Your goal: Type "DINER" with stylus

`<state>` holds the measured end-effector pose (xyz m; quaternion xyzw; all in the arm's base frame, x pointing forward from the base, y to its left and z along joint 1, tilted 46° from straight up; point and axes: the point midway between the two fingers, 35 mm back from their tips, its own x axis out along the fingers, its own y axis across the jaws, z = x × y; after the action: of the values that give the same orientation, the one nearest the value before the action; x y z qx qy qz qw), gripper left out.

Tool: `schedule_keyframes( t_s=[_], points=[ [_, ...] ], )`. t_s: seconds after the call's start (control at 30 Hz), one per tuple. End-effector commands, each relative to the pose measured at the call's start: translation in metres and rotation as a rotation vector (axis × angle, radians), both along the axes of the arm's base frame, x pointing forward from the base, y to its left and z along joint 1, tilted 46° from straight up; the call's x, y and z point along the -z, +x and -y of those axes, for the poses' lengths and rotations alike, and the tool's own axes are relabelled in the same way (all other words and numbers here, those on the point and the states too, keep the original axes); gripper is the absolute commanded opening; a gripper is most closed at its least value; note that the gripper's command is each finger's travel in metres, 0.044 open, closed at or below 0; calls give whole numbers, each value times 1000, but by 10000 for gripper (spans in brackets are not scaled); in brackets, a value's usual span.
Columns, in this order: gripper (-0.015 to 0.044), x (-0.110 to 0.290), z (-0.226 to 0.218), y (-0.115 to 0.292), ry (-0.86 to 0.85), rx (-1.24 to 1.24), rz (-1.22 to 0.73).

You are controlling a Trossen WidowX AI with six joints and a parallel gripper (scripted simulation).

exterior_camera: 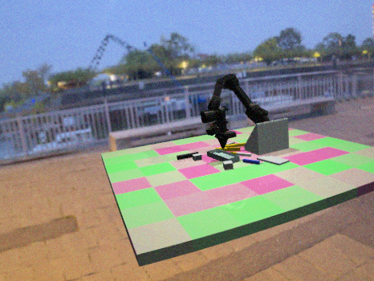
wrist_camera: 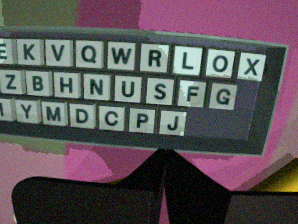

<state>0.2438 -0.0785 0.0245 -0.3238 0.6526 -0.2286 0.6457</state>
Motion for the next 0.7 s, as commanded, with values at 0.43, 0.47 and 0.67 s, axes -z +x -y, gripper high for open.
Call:
schedule_keyframes(
  t_s=[0.43,0.47,0.67],
  points=[
    [0,57,-56,-11,7,2,12],
    [0,57,-56,-11,7,2,12],
    [0,57,-56,-11,7,2,12]
  ],
)
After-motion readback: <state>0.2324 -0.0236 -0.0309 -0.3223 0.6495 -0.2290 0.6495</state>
